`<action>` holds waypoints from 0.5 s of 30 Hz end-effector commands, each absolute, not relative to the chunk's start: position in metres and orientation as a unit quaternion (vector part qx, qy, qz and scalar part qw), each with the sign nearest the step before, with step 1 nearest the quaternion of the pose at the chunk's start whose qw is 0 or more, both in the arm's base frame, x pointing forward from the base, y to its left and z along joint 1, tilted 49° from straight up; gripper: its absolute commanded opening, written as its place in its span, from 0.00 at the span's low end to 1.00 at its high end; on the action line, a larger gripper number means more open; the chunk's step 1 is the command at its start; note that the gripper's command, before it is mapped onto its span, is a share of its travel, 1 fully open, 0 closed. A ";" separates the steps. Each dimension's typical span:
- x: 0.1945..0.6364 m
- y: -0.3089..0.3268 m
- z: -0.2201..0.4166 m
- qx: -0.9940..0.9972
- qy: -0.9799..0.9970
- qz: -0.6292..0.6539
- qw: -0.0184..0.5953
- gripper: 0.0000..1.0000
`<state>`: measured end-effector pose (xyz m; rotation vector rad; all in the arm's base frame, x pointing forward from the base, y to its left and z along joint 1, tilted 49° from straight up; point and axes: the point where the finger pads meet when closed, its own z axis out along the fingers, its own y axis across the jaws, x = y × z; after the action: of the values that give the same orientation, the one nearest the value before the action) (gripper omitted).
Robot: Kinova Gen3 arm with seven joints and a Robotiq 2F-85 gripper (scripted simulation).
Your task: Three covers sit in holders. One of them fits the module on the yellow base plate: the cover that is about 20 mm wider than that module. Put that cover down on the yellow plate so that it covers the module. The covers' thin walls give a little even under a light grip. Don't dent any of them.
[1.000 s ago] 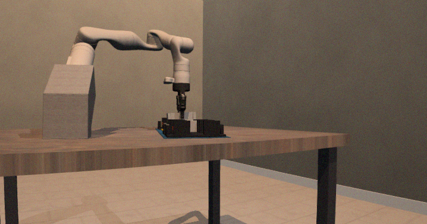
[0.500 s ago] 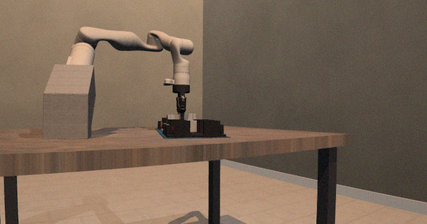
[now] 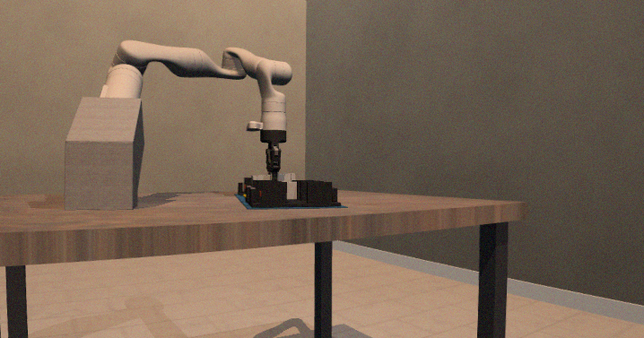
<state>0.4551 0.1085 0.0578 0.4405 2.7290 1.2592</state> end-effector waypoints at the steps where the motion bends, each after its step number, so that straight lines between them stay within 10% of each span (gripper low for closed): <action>1: 0.456 0.109 0.057 0.145 0.897 0.414 0.053 0.00; 15: 0.457 0.113 0.054 0.145 0.897 0.414 0.053 0.00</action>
<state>0.4565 0.1132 0.0536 0.4405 2.7289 1.2591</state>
